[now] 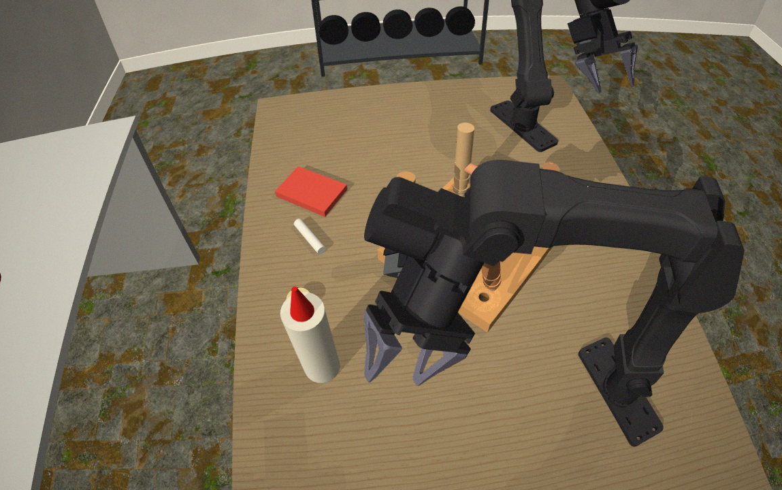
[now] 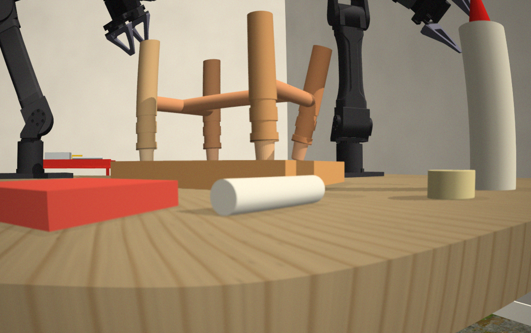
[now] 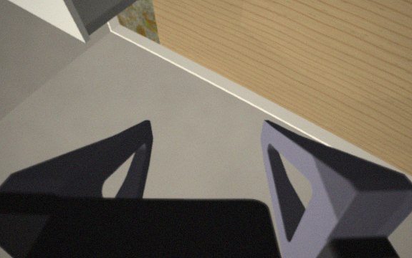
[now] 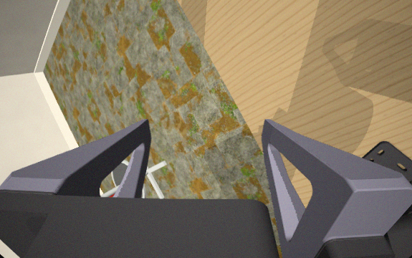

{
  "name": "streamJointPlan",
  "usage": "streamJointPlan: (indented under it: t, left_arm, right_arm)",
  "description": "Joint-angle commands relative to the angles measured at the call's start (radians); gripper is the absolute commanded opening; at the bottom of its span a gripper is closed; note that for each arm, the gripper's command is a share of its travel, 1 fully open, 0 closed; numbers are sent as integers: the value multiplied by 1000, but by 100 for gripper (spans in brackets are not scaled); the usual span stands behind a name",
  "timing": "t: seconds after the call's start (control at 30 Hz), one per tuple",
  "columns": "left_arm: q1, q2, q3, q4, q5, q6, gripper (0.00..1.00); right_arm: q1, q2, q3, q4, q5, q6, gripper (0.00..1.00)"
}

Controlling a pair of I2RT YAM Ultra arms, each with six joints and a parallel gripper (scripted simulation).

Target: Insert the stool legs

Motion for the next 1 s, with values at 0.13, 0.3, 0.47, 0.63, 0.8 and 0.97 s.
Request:
streamJointPlan:
  t: [0.13,0.3,0.47,0.63,0.8,0.97]
  left_arm:
    - [-47,-127,-124,148,115,-193,69]
    - [-86,-216,-219,223,196,-314,69]
    - [-127,-311,-323,307,276,-438,69]
    - [-160,-389,-408,379,338,-538,69]
    - [-193,-469,-504,462,391,-638,69]
    - [-235,-565,-605,545,475,-761,69]
  right_arm:
    - [-103,66,32,53,-161,-343,69]
    - [-189,127,42,91,-250,-555,69]
    - [-276,189,55,117,-350,-771,69]
    - [-346,242,52,140,-432,-945,69]
    - [-416,302,55,149,-520,-1129,69]
    - [-500,365,59,193,-615,-1340,69]
